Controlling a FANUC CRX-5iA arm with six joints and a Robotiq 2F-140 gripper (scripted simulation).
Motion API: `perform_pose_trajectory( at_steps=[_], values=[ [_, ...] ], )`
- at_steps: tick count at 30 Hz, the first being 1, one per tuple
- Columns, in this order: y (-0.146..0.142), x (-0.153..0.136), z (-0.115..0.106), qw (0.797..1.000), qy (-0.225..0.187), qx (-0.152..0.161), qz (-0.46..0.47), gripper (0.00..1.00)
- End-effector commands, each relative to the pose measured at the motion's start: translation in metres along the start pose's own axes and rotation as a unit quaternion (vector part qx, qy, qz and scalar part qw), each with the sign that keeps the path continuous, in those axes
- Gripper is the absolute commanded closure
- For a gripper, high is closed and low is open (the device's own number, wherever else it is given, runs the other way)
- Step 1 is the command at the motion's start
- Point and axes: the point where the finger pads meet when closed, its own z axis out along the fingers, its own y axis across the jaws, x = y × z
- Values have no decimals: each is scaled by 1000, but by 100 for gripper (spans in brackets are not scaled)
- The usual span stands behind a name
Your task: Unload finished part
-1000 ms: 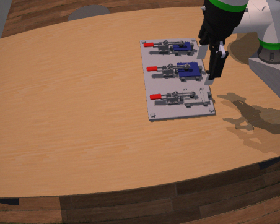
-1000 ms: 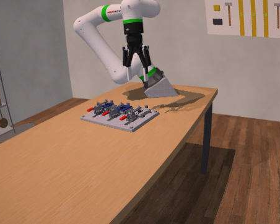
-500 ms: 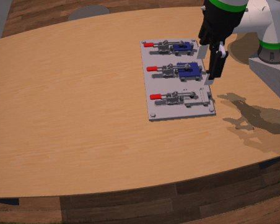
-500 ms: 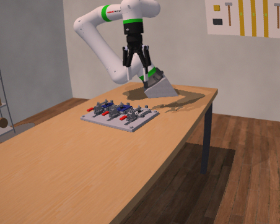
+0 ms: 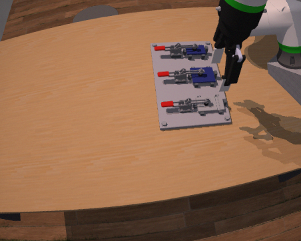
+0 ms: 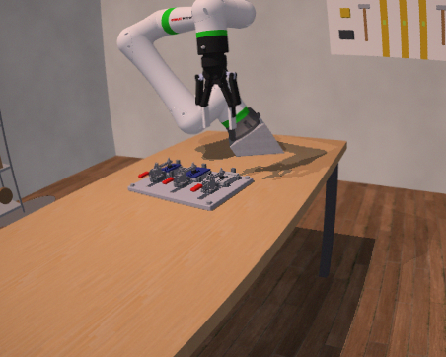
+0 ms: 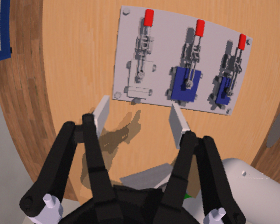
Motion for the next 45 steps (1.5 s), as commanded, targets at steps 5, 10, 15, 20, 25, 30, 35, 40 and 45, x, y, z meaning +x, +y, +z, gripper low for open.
perform_pose_trajectory(
  at_steps=[5, 10, 15, 20, 25, 30, 35, 40, 45],
  values=[
    [0, 0, 0, 1000, 0, 0, 0, 42],
    [0, 0, 0, 1000, 0, 0, 0, 72],
    [0, 0, 0, 1000, 0, 0, 0, 72],
    [0, 0, 0, 1000, 0, 0, 0, 72],
    [0, 0, 0, 1000, 0, 0, 0, 72],
    [0, 0, 0, 1000, 0, 0, 0, 72],
    [0, 0, 0, 1000, 0, 0, 0, 72],
    [0, 0, 0, 1000, 0, 0, 0, 72],
    [0, 0, 0, 1000, 0, 0, 0, 72]
  ],
)
